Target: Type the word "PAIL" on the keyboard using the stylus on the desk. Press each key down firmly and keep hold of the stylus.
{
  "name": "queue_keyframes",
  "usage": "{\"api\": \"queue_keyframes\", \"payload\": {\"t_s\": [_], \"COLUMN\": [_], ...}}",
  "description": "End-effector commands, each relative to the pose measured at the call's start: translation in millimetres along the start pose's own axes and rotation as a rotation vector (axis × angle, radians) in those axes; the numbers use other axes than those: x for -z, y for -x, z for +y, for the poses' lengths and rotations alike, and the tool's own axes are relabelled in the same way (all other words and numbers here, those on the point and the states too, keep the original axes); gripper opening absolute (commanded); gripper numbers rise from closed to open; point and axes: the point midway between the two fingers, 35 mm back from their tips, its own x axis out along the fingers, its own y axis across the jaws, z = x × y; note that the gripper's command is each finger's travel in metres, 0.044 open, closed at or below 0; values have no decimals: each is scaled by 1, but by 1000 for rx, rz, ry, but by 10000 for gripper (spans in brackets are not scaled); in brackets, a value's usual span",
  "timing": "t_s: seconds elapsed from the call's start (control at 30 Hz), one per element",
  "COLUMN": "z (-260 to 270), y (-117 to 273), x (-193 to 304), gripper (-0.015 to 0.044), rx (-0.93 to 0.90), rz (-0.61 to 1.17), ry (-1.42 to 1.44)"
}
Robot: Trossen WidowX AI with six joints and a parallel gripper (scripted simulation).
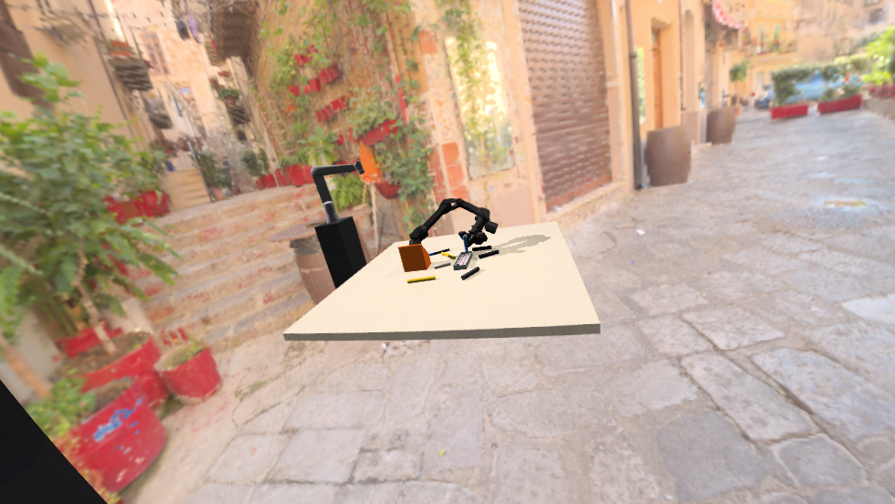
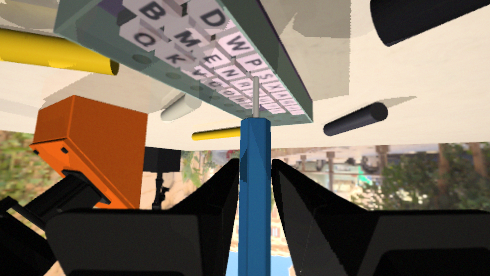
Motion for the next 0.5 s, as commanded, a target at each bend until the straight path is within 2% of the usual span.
{"api": "queue_keyframes", "payload": {"t_s": [0.0,0.47], "z": [0,0], "y": [-2,-4], "x": [-2,-6], "gripper": [81,81], "rx": [-4,-4], "rz": [-1,-1], "ry": [-4,-4]}}
